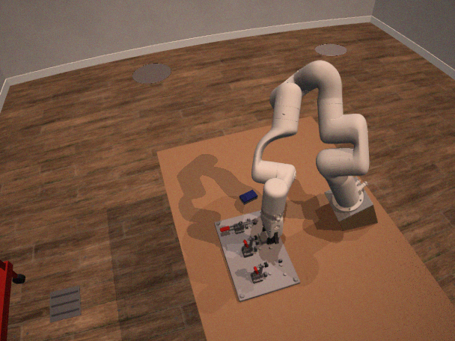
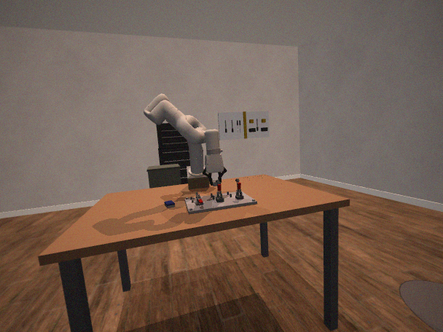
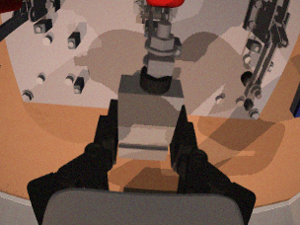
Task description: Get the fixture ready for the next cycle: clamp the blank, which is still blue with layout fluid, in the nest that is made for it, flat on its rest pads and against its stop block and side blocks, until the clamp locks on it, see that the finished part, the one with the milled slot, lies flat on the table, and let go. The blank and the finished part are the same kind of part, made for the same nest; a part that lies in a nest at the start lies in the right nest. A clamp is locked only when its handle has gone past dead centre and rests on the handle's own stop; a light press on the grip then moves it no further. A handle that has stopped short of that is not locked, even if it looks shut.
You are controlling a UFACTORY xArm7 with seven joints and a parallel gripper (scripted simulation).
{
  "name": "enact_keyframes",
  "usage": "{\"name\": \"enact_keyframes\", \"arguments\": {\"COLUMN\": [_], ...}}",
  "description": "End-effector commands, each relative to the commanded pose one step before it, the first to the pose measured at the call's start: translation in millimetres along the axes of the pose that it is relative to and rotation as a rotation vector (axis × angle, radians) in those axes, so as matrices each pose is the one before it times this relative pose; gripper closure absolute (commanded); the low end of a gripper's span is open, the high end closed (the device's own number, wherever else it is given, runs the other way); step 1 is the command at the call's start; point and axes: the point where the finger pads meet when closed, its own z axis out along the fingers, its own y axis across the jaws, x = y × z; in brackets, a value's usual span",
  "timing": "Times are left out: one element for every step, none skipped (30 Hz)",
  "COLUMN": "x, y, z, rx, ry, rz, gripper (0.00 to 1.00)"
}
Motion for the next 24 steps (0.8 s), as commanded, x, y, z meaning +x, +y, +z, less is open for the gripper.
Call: {"name": "enact_keyframes", "arguments": {"x": [0.10,0.00,0.00,0.00,0.00,0.00,0.00,0.00,0.00,0.00,0.00,0.00,0.00,0.00,0.00,0.00,0.00,0.00,0.00,0.00,0.00,0.00,0.00,0.00], "y": [-0.09,0.00,0.00,0.00,0.00,0.00,0.00,0.00,0.00,0.00,0.00,0.00,0.00,0.00,0.00,0.00,-0.01,-0.09,-0.22,0.00,0.00,-0.42,-0.67,-0.96], "z": [-3.42,0.00,0.00,0.00,0.00,0.00,0.00,0.00,0.00,0.00,0.00,0.00,0.00,0.00,0.00,0.00,0.00,0.00,0.00,0.00,0.00,0.00,0.00,0.00], "rx": [-0.00007,0.00000,0.00000,0.00000,0.00000,0.00000,0.00000,0.00000,0.00000,0.00000,0.00000,0.00000,0.00000,0.00000,0.00000,0.00000,0.00000,0.00000,0.00000,0.00000,0.00000,0.00000,0.00000,0.00000], "ry": [0.00200,0.00000,0.00000,0.00000,0.00000,0.00000,0.00000,0.00000,0.00000,0.00000,0.00000,0.00000,0.00000,0.00000,0.00000,0.00000,0.00000,0.00000,0.00000,0.00000,0.00000,-0.00001,-0.00001,0.00000], "rz": [-0.00068,0.00000,0.00000,0.00000,0.00000,0.00000,0.00000,0.00000,0.00001,0.00002,0.00003,0.00003,0.00003,0.00002,0.00001,0.00000,0.00000,0.00000,0.00000,0.00000,0.00000,0.00000,0.00000,0.00000], "gripper": [1.00,1.00,1.00,1.00,1.00,1.00,1.00,1.00,1.00,1.00,1.00,1.00,1.00,1.00,1.00,1.00,1.00,1.00,1.00,1.00,1.00,1.00,1.00,1.00]}}
